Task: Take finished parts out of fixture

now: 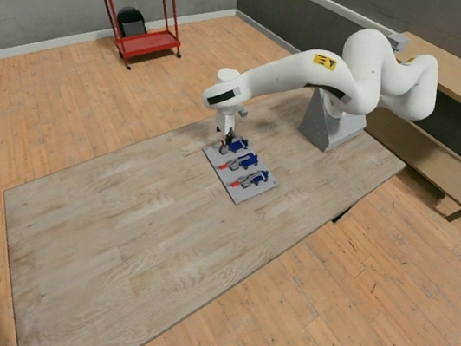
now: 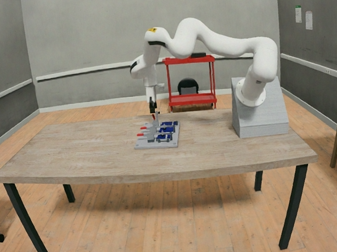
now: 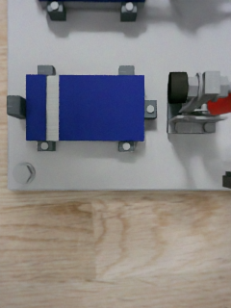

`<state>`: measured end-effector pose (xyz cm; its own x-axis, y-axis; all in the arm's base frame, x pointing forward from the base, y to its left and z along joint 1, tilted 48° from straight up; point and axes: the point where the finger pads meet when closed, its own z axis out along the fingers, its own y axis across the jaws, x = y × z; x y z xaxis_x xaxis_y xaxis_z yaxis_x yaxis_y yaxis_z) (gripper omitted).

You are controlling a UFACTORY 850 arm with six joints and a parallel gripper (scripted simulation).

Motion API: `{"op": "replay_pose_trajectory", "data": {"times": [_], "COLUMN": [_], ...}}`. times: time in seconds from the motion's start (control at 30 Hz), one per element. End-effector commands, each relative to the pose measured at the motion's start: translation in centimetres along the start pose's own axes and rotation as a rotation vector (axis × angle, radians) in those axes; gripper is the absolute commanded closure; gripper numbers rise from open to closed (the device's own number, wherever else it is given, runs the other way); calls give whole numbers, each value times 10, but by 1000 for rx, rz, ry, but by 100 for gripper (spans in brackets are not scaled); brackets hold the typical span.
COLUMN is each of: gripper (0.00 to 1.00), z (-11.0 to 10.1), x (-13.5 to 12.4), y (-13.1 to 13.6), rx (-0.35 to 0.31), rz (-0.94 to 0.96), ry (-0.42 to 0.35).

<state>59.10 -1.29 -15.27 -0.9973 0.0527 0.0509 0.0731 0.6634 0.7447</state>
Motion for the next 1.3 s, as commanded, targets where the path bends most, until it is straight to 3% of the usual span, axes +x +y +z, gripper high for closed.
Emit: {"op": "replay_pose_trajectory", "data": {"times": [0.0,0.6,1.27], "gripper": [0,0,0], "z": [-1,0,0], "x": [-1,5,60], "y": [0,0,0], "rx": [1,1,1], "rz": [-1,-1,-1], "ry": [-2,-2,-2]}}
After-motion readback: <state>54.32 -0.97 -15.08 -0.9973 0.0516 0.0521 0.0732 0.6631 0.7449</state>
